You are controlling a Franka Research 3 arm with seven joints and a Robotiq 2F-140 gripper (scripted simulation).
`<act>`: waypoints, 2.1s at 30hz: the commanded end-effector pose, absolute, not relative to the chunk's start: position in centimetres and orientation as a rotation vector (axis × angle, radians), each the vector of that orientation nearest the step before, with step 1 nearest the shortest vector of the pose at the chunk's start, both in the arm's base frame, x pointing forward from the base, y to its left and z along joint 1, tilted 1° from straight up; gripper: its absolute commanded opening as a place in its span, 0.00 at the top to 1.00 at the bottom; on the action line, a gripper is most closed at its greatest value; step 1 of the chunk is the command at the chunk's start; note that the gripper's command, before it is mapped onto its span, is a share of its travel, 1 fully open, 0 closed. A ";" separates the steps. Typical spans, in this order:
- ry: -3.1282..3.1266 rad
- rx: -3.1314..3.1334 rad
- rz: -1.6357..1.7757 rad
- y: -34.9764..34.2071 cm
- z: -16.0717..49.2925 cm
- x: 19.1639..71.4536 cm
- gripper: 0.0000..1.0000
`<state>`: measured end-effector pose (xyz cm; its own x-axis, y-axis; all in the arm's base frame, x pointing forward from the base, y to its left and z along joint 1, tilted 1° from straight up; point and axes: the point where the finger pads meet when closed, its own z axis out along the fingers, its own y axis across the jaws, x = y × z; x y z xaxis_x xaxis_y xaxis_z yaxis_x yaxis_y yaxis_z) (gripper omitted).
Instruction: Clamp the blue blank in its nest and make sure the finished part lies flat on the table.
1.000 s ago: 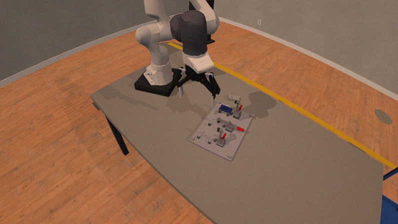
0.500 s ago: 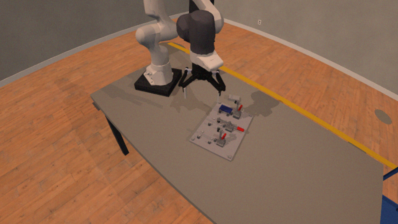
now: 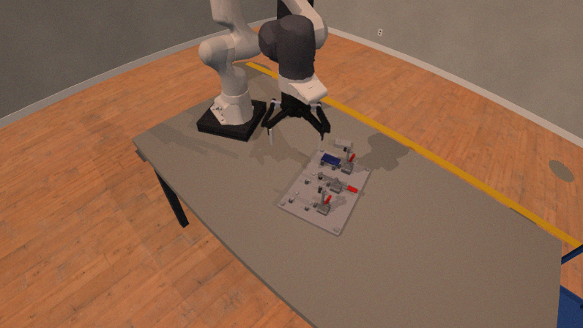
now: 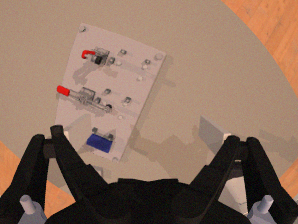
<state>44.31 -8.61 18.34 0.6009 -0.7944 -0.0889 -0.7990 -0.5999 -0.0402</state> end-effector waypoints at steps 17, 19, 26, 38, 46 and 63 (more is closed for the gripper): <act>1.013 -2.919 0.067 -4.9 17.9 45.4 0.00; 1.013 -2.919 0.067 -4.9 17.9 45.4 0.00; 0.652 -3.042 0.044 -0.8 17.5 46.2 0.00; 0.306 -3.115 0.024 3.0 17.1 46.6 0.00; 0.306 -3.115 0.024 3.0 17.1 46.6 0.00; -0.420 -3.137 -0.014 11.0 16.4 46.4 0.00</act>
<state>46.14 10.94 16.42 0.9850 0.1725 0.0009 0.1725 -0.9848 0.0184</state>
